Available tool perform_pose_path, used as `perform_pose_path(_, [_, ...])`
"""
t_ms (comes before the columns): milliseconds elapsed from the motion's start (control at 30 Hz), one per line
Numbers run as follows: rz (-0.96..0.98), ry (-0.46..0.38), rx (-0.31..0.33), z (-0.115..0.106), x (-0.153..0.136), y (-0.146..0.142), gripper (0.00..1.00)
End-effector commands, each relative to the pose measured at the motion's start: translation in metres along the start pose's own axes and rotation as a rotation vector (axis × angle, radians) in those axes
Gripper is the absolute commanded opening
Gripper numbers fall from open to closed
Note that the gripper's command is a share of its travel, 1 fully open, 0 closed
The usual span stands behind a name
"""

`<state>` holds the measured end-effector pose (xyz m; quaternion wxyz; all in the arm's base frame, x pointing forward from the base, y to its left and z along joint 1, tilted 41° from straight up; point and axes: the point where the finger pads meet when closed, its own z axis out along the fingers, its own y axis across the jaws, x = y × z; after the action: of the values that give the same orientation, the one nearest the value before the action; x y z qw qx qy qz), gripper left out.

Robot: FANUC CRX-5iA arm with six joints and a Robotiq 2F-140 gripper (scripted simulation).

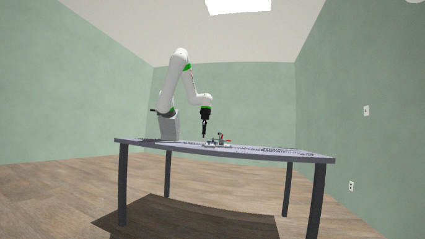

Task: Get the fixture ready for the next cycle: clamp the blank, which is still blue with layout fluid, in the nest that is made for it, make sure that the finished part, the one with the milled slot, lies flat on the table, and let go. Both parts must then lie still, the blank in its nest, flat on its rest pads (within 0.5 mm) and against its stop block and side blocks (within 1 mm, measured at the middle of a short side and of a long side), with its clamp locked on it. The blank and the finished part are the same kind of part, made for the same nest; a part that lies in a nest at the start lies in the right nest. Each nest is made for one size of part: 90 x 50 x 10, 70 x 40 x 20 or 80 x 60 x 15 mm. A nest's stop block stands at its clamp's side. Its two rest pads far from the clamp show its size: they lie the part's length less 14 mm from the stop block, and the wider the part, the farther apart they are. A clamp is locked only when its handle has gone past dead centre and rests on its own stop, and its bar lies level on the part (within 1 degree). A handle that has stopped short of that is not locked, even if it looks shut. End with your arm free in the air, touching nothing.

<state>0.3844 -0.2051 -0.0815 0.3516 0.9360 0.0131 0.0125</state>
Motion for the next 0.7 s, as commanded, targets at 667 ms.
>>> perform_pose_path(667, [0.000, 0.000, 0.000, 0.0047, 0.0003, -0.0003, 0.00])
